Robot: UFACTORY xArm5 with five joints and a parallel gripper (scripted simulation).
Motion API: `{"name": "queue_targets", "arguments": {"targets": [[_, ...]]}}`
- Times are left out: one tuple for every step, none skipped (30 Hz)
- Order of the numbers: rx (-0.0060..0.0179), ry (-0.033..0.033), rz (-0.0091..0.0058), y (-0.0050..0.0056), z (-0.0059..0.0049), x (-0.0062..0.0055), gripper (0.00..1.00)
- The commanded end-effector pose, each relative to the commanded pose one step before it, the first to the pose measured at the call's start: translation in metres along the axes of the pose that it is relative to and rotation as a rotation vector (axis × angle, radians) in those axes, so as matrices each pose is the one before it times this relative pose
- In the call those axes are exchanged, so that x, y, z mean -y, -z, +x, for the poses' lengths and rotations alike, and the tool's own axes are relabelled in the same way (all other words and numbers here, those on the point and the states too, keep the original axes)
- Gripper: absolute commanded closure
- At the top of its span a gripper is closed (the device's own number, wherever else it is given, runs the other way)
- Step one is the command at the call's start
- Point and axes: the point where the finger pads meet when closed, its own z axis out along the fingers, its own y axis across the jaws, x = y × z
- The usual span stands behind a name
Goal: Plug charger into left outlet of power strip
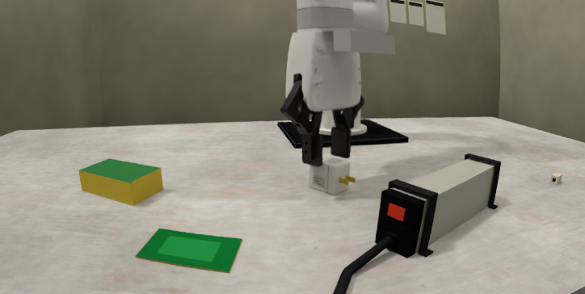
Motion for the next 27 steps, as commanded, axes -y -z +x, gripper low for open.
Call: {"name": "queue_targets", "arguments": {"targets": [[-0.00240,0.00002,-0.00292,-0.01073,0.00109,-0.00153,0.47],[0.00000,0.00000,0.00000,-0.00217,-0.00003,0.00000,0.47],[0.00000,0.00000,0.00000,-0.00209,-0.00001,-0.00002,0.47],[0.00000,0.00000,0.00000,-0.00201,0.00000,-0.00003,0.47],[0.00000,0.00000,0.00000,-0.00191,-0.00001,-0.00002,0.47],[0.00000,0.00000,0.00000,-0.00181,-0.00002,-0.00001,0.47],[0.00000,0.00000,0.00000,0.00000,0.00000,0.00000,0.47],[0.00000,0.00000,0.00000,0.00000,0.00000,0.00000,0.47],[0.00000,0.00000,0.00000,-0.00169,-0.00002,0.00000,0.47],[0.00000,0.00000,0.00000,-0.00158,-0.00002,0.00000,0.47],[0.00000,0.00000,0.00000,-0.00147,0.00000,-0.00003,0.47],[0.00000,0.00000,0.00000,-0.00134,0.00000,-0.00002,0.47],[0.00000,0.00000,0.00000,-0.00122,0.00000,-0.00002,0.47],[0.00000,0.00000,0.00000,-0.00109,-0.00001,-0.00001,0.47],[0.00000,0.00000,0.00000,-0.00096,-0.00001,-0.00001,0.47],[0.00000,0.00000,0.00000,-0.00083,-0.00001,0.00000,0.47],[0.00000,0.00000,0.00000,-0.00071,-0.00001,0.00000,0.47],[0.00000,0.00000,0.00000,-0.00059,-0.00001,0.00000,0.47],[0.00000,0.00000,0.00000,-0.00048,-0.00001,0.00000,0.47],[0.00000,0.00000,0.00000,-0.00037,-0.00001,0.00000,0.47],[0.00000,0.00000,0.00000,-0.00028,0.00000,0.00000,0.47],[0.00000,0.00000,0.00000,-0.00019,0.00000,0.00000,0.47],[0.00000,0.00000,0.00000,-0.00012,0.00000,0.00000,0.47],[0.00000,0.00000,0.00000,0.00000,0.00000,0.00000,0.47],[0.00000,0.00000,0.00000,0.00000,0.00000,0.00000,0.47],[0.00000,0.00000,0.00000,-0.00006,0.00000,0.00000,0.47],[0.00000,0.00000,0.00000,-0.00002,0.00000,0.00000,0.47]]}}
